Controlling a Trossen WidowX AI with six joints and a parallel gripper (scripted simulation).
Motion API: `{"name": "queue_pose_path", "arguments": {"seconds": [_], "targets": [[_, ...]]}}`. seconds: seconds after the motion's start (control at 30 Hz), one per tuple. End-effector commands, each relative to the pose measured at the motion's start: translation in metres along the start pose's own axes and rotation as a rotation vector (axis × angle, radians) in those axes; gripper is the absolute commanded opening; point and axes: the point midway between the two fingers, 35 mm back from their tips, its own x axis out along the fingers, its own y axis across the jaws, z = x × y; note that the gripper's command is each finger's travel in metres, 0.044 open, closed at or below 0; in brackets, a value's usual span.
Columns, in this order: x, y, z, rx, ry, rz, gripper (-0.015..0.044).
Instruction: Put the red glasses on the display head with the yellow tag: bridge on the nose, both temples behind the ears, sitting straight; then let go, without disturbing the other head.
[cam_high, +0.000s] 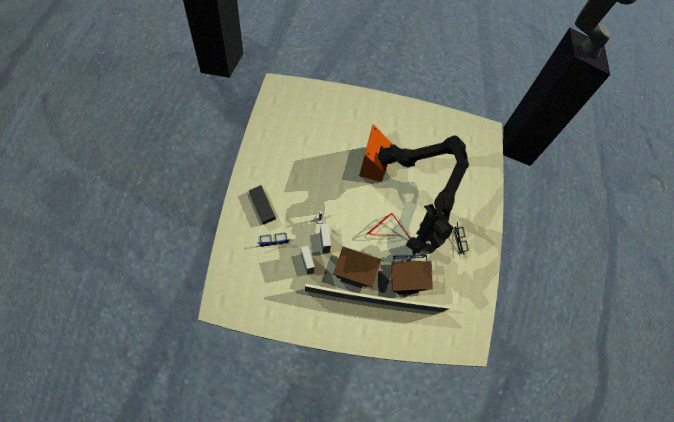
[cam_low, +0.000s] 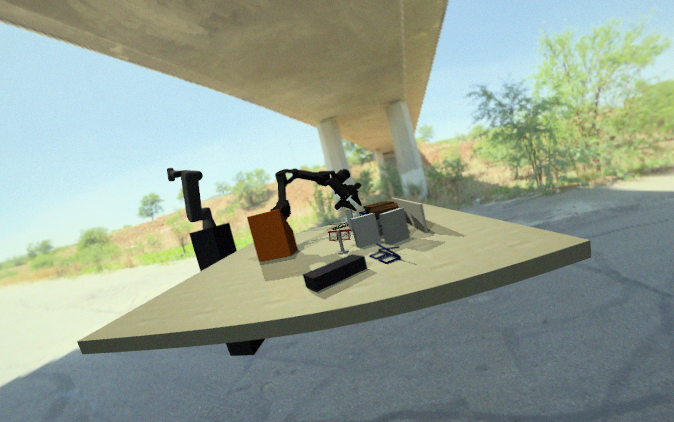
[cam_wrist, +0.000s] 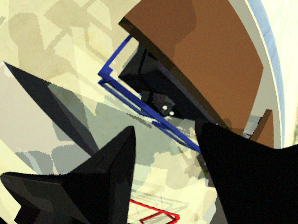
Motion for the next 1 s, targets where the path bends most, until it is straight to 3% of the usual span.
{"name": "queue_pose_path", "arguments": {"seconds": [0.0, 0.37, 0.77, 0.87, 0.97], "targets": [[0.004, 0.0, -0.061, 0.363, 0.164, 0.076, 0.02], [-0.032, 0.035, -0.182, 1.608, 0.583, 0.187, 0.02], [-0.032, 0.035, -0.184, 1.636, 0.591, 0.188, 0.02], [-0.032, 0.035, -0.184, 1.636, 0.591, 0.188, 0.0121], [-0.032, 0.035, -0.184, 1.636, 0.591, 0.188, 0.012]]}}
